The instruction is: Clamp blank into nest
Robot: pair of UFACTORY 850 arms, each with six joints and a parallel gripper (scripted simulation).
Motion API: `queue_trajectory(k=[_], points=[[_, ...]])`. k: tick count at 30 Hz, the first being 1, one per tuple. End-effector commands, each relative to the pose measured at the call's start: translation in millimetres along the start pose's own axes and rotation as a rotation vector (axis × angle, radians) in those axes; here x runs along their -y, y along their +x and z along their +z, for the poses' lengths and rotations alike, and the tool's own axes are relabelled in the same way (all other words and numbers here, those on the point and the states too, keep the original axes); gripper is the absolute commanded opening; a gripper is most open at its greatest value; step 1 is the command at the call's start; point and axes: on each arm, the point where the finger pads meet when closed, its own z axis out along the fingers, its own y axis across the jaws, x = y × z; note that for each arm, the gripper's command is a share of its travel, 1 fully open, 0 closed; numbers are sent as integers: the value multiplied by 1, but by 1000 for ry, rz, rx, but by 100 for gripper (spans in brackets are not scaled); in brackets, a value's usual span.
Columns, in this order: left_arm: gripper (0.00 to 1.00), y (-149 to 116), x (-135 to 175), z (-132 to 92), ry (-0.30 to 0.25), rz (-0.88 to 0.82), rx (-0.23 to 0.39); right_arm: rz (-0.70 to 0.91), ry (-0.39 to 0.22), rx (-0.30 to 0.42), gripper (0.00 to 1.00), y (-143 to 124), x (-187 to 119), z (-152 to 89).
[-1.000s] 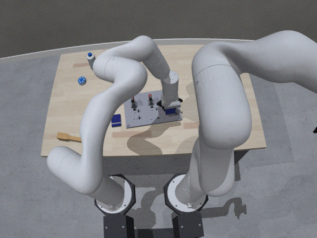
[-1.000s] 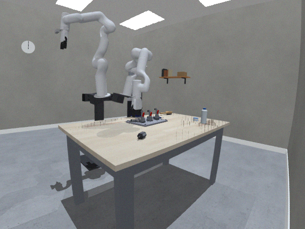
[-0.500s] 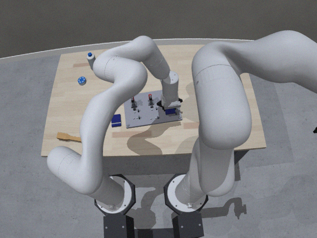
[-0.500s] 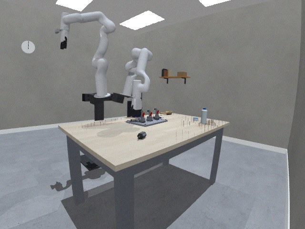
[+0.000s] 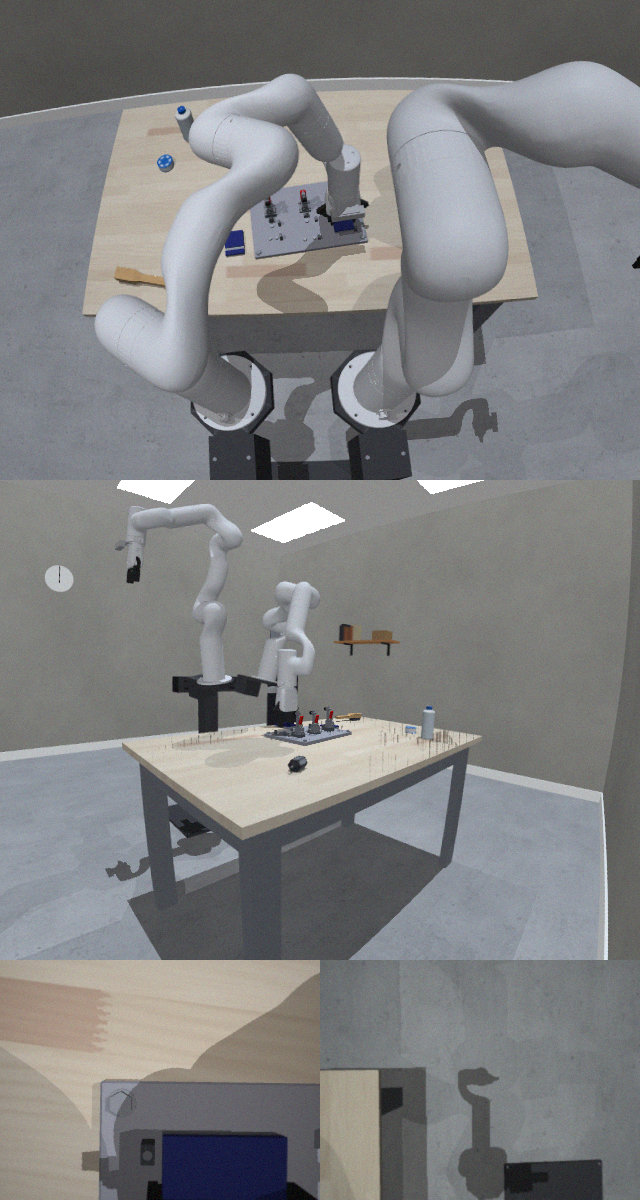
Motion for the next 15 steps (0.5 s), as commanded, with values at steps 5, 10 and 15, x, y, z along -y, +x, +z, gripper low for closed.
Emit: queue_trajectory(k=[5, 10, 15], points=[[0, -1, 1, 5, 1, 0, 2, 0, 0, -2, 100, 0, 0, -1], [0, -1, 1, 8, 1, 0, 2, 0, 0, -2, 100, 0, 0, -1], [0, -1, 1, 11, 1, 0, 2, 0, 0, -2, 100, 0, 0, -1]])
